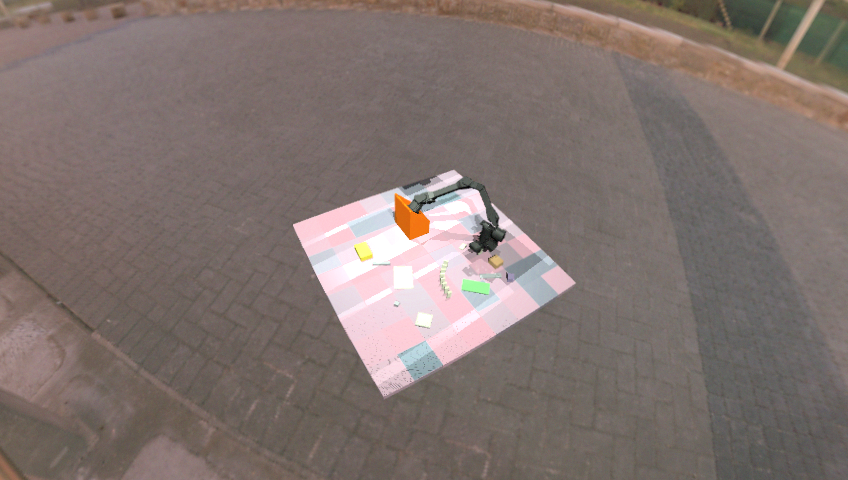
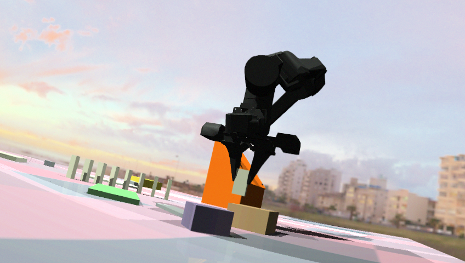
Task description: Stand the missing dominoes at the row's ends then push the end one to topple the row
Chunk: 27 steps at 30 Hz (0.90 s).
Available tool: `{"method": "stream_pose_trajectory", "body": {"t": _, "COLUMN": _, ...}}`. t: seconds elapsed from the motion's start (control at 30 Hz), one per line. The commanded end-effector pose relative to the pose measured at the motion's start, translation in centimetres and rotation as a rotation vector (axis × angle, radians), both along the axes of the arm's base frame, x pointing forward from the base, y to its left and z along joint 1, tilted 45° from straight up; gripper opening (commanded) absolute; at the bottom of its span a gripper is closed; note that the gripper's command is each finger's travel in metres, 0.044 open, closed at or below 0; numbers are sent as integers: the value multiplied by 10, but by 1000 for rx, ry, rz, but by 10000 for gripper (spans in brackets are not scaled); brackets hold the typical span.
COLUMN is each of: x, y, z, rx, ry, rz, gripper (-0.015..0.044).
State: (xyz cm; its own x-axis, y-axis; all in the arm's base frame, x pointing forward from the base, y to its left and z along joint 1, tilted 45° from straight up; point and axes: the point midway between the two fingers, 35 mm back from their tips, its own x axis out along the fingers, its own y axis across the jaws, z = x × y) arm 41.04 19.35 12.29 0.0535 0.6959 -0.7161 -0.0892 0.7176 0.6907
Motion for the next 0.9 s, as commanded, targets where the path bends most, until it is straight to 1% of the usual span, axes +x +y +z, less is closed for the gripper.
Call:
{"method": "stream_pose_trajectory", "body": {"t": 0.0, "x": -4, "y": -44, "z": 54, "rx": 16, "ry": -41, "rz": -8, "gripper": 107}}
{"method": "stream_pose_trajectory", "body": {"t": 0.1, "x": -9, "y": -56, "z": 67, "rx": 19, "ry": -41, "rz": -8, "gripper": 107}}
{"method": "stream_pose_trajectory", "body": {"t": 0.27, "x": -9, "y": -58, "z": 65, "rx": 18, "ry": -32, "rz": -18, "gripper": 107}}
{"method": "stream_pose_trajectory", "body": {"t": 0.33, "x": -11, "y": -74, "z": 48, "rx": 17, "ry": 39, "rz": -91, "gripper": 107}}
{"method": "stream_pose_trajectory", "body": {"t": 0.47, "x": -28, "y": -121, "z": 1, "rx": 23, "ry": 257, "rz": -314, "gripper": 107}}
{"method": "stream_pose_trajectory", "body": {"t": 0.7, "x": -87, "y": -181, "z": -70, "rx": 66, "ry": 630, "rz": -688, "gripper": 107}}
{"method": "stream_pose_trajectory", "body": {"t": 0.77, "x": -94, "y": -185, "z": -76, "rx": 73, "ry": 666, "rz": -724, "gripper": 107}}
{"method": "stream_pose_trajectory", "body": {"t": 0.87, "x": -94, "y": -185, "z": -76, "rx": 73, "ry": 666, "rz": -724, "gripper": 107}}
